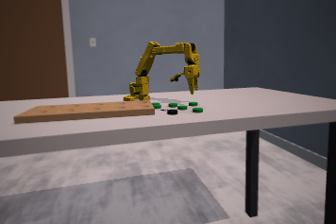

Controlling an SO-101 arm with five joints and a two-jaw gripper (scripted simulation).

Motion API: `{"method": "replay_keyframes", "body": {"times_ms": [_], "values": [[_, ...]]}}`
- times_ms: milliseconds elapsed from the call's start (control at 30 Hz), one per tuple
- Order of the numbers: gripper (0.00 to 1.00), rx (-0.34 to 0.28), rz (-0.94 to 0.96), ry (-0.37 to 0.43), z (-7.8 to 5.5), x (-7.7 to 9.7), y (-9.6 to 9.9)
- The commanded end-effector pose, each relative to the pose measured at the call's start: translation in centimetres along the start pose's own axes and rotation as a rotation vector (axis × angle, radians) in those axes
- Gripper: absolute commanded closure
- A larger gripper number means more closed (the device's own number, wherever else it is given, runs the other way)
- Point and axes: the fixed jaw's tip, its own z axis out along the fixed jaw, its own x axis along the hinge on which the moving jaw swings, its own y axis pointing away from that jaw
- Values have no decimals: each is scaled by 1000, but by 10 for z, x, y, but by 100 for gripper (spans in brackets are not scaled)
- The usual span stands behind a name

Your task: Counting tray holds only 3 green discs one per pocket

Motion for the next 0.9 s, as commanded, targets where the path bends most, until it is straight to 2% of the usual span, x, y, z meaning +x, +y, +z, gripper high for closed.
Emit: {"method": "replay_keyframes", "body": {"times_ms": [0,233,867], "values": [[61,-15,-138,63,-14,9,0],[65,-14,-351,42,-11,11,-1],[70,-4,-679,11,-6,12,-3]]}}
